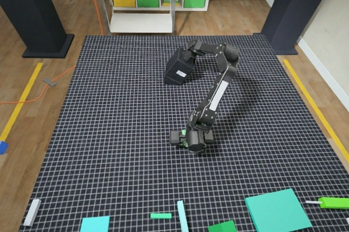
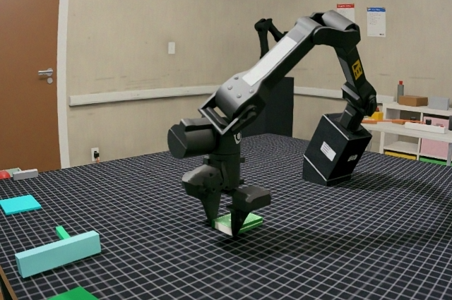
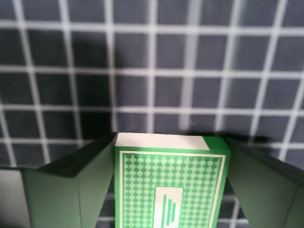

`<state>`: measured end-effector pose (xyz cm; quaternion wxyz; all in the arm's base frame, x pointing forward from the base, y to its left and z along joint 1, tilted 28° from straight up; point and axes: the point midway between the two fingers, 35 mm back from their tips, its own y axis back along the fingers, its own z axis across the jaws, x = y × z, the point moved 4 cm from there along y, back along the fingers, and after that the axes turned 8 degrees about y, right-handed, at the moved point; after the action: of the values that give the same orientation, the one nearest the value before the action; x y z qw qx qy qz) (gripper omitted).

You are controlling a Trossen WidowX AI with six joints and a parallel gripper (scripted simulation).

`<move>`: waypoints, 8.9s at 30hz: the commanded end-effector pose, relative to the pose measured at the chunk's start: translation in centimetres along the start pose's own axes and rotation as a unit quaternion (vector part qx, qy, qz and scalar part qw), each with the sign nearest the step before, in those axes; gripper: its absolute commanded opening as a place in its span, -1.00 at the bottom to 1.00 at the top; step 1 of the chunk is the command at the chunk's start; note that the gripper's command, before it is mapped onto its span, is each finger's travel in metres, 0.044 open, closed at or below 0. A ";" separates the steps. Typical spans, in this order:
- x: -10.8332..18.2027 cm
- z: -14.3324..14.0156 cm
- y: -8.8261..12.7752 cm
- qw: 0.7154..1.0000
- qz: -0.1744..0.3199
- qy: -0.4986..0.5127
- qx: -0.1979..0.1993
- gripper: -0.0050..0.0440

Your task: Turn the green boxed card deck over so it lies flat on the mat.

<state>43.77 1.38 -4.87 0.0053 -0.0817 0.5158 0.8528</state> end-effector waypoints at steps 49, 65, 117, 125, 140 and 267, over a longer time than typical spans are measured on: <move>-0.2 0.2 0.3 1.000 -0.004 0.002 0.001 0.40; -0.2 0.2 0.3 1.000 -0.004 0.002 0.001 0.40; -0.2 0.6 1.5 0.998 -0.067 0.005 0.010 0.40; 0.4 0.6 2.2 0.997 -0.081 0.005 0.011 0.40; 1.6 0.6 2.8 0.989 -0.144 0.004 0.022 0.40; 11.0 1.8 4.9 0.922 -0.383 0.004 0.052 0.40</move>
<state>32.31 -0.24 -1.66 0.3347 -0.2727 0.4916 0.7563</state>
